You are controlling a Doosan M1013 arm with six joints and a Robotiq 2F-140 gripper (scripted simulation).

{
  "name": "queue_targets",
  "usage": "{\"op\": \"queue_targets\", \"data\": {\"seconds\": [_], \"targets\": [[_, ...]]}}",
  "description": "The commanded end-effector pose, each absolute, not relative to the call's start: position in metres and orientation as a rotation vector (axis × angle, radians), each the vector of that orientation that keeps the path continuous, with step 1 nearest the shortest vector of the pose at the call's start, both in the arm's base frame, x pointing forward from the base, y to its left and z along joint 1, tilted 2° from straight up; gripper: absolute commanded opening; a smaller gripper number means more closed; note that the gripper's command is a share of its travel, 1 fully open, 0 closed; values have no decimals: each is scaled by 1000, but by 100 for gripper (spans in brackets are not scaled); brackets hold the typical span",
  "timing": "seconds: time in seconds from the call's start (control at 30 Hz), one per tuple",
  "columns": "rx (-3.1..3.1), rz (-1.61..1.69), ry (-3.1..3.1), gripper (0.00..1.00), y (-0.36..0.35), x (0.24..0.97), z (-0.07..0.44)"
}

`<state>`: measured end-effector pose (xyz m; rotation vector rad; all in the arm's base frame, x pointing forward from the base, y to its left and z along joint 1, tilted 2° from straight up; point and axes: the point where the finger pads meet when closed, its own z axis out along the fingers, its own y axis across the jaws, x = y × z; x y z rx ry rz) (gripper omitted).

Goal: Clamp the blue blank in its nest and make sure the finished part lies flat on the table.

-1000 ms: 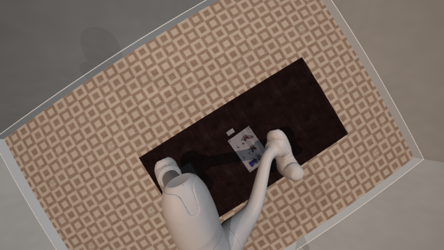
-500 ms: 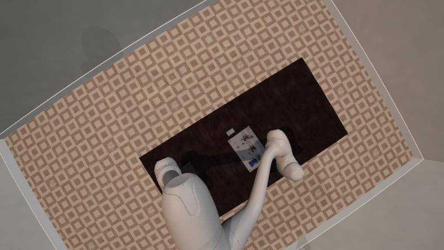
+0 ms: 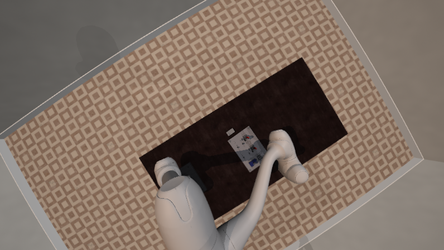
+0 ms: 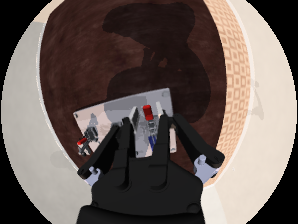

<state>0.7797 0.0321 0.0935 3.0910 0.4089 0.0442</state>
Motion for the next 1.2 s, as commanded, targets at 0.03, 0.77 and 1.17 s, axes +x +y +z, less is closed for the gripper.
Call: {"op": "queue_targets", "data": {"seconds": [0.03,0.77,1.17], "targets": [[3091,44,409,28,32,779,109],[3091,44,409,0,32,779,111],[3091,44,409,0,32,779,111]]}}
